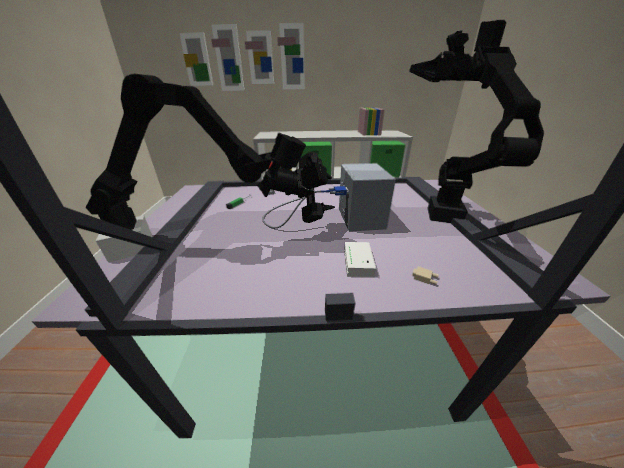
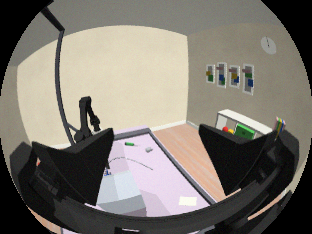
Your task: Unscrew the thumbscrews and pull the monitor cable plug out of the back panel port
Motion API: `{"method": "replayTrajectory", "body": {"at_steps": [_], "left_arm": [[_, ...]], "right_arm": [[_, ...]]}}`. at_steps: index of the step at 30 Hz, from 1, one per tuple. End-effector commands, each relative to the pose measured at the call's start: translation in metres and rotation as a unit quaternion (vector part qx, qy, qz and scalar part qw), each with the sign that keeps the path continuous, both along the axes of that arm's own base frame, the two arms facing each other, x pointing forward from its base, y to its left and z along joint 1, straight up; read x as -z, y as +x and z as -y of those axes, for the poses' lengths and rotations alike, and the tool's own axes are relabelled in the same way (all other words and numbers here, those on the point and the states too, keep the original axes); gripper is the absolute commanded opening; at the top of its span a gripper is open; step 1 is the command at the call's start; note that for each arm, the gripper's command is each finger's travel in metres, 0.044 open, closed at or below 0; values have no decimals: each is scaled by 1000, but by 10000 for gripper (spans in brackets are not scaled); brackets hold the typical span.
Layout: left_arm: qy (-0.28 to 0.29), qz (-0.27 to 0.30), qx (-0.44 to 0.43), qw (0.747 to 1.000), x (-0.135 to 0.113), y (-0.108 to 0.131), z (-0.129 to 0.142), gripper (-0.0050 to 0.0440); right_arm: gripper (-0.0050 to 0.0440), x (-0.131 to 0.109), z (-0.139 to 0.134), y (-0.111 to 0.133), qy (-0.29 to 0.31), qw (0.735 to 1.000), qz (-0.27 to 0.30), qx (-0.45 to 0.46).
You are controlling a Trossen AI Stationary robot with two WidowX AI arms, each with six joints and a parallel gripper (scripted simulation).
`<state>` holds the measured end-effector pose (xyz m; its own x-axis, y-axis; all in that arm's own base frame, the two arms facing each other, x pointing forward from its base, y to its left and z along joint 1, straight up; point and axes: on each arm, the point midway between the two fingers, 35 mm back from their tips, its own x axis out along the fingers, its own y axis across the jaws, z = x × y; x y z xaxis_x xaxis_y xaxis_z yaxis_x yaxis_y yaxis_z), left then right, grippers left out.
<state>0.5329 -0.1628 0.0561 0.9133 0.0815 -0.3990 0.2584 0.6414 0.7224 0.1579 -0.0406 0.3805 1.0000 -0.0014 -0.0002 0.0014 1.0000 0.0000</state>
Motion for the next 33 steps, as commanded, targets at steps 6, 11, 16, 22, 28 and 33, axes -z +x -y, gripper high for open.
{"method": "replayTrajectory", "body": {"at_steps": [6,11,16,22,28,33], "left_arm": [[57,45,10,997,-12,6,4,440],[188,87,12,978,-3,5,7,440],[231,113,3,966,-5,3,7,440],[263,122,-3,957,-4,1,7,440],[263,122,-3,957,-4,1,7,440],[263,122,-3,957,-4,1,7,392]], "right_arm": [[440,-3,-1,0,-3,1000,1,-1],[440,-3,-1,0,-3,1000,1,-1],[440,-3,-1,0,-3,1000,1,-1],[440,-3,-1,0,-3,1000,1,-1],[440,-3,-1,0,-3,1000,1,-1],[440,-3,-1,0,-3,1000,1,-1]]}}
